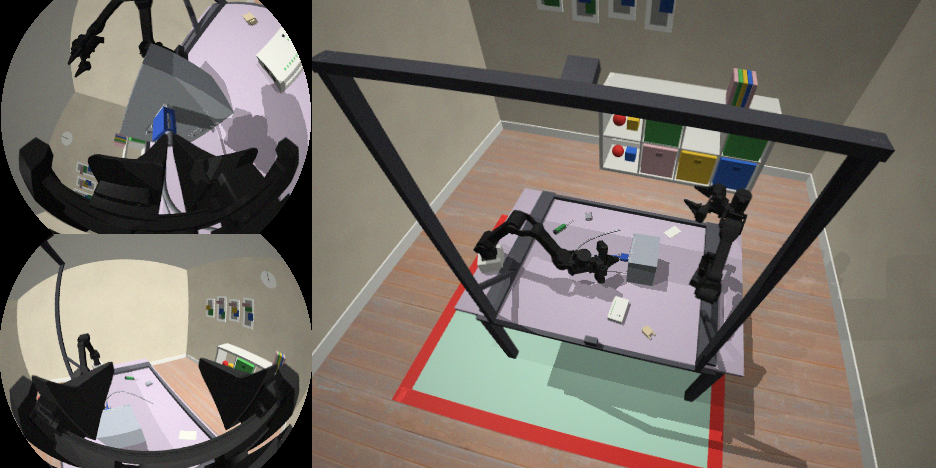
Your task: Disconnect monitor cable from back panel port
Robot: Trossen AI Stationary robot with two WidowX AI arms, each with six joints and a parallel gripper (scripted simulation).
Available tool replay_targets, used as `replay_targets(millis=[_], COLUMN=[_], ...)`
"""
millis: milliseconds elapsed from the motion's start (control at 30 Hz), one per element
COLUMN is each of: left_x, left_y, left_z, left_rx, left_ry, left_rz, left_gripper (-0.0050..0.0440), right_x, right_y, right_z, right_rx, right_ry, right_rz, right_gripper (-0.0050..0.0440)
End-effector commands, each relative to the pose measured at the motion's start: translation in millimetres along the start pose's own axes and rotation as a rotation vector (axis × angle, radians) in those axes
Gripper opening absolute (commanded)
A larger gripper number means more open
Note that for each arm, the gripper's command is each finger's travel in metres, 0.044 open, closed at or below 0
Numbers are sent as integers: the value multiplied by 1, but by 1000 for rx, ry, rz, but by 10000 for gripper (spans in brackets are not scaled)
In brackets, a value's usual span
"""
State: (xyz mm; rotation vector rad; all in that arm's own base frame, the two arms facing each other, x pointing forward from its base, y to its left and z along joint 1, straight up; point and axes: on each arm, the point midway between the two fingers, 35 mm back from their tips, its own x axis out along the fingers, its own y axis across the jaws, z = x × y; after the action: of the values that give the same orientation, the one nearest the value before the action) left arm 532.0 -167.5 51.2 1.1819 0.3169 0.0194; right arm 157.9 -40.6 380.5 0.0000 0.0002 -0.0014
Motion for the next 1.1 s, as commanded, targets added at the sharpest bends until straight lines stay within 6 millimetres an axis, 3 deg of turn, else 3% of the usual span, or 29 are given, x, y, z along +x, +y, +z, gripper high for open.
replay_targets(millis=[0, 1067], left_x=[-1, 0], left_y=[14, 20], left_z=[6, 5], left_rx=[-63, -294], left_ry=[-10, -14], left_rz=[-16, -180], left_gripper=[0, 0], right_x=[0, 0], right_y=[1, 1], right_z=[3, 3], right_rx=[-6, -6], right_ry=[-1, -1], right_rz=[1, 1], right_gripper=[440, 440])
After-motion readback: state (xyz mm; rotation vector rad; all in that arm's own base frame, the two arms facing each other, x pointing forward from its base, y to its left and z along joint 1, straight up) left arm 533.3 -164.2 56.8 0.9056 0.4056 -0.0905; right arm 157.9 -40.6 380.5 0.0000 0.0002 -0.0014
